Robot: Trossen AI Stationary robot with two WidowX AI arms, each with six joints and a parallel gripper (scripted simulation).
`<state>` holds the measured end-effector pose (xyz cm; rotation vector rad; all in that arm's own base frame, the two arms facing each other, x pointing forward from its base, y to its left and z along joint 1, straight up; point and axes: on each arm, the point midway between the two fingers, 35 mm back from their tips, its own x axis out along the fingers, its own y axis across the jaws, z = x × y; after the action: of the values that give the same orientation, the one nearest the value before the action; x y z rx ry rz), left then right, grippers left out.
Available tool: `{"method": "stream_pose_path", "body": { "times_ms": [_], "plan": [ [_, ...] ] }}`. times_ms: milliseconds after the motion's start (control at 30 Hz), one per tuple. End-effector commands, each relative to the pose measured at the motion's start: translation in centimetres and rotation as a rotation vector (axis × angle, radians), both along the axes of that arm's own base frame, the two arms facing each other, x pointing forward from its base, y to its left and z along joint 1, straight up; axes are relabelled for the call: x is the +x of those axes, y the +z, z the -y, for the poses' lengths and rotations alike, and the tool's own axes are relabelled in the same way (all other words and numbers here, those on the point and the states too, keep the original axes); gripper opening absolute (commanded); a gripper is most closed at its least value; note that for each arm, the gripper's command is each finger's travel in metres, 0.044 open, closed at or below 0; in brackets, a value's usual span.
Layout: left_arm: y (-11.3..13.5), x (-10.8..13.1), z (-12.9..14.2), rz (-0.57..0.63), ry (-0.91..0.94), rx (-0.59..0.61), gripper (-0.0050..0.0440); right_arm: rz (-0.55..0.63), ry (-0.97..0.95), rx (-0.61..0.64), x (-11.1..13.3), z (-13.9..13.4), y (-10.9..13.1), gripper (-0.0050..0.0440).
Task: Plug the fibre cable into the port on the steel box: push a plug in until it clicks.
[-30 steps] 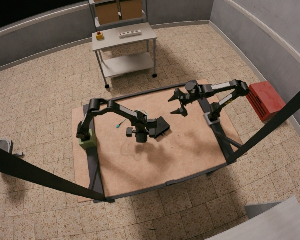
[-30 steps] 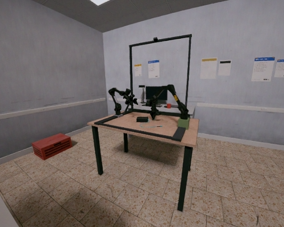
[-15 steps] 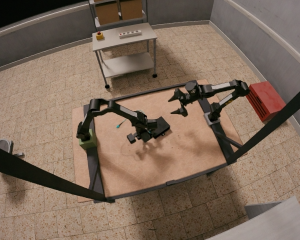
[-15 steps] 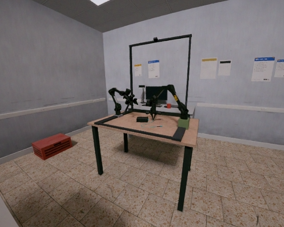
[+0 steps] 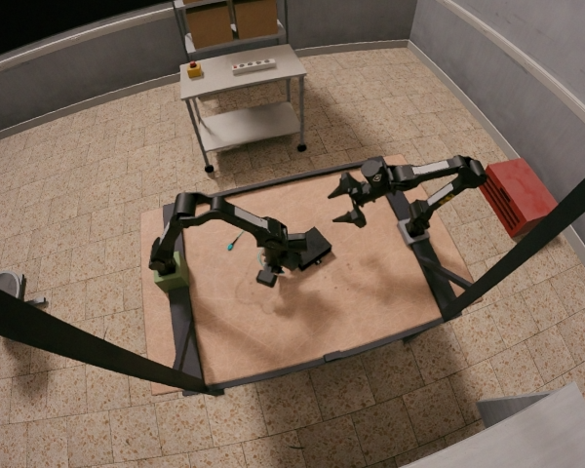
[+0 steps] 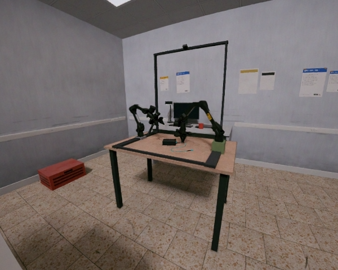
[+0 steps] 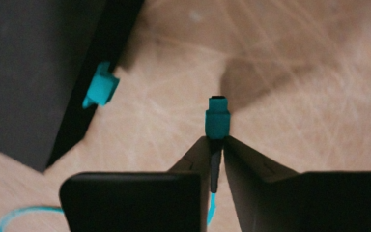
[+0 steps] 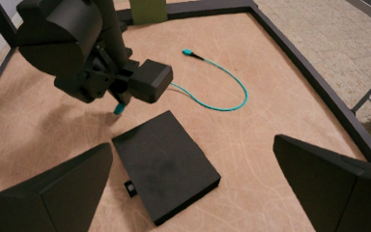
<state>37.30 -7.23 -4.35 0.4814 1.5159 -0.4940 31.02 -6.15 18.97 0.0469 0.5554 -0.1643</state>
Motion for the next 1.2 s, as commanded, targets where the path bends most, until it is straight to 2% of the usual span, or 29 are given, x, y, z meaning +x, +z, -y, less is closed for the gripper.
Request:
{"method": "stream_pose_path", "body": {
  "times_ms": [0, 67, 567, 833, 1033, 1167],
  "plan": [
    [0.3, 0.4, 0.2, 0.006, 0.213, 0.009, -0.005, 0.019, 0.003, -0.004, 0.1, -0.1, 0.8, 0.044],
    [0.3, 0.4, 0.2, 0.006, 0.213, 0.009, -0.005, 0.019, 0.003, -0.004, 0.1, -0.1, 0.8, 0.044],
    [0.2, 0.5, 0.1, 0.001, 0.9, 0.013, -0.005, 0.019, 0.003, -0.004, 0.1, -0.1, 0.8, 0.044],
    [0.3, 1.1, -0.6, 0.013, 1.027, 0.002, -0.005, 0.019, 0.003, -0.004, 0.1, -0.1, 0.8, 0.044],
    [-0.2, 0.5, -0.6, -0.002, 1.024, 0.012, -0.005, 0.019, 0.003, -0.004, 0.1, -0.1, 0.8, 0.044],
    [0.0, 1.5, -0.8, 0.009, 1.023, 0.003, -0.005, 0.019, 0.003, -0.004, 0.1, -0.1, 0.8, 0.044]
  ]
}}
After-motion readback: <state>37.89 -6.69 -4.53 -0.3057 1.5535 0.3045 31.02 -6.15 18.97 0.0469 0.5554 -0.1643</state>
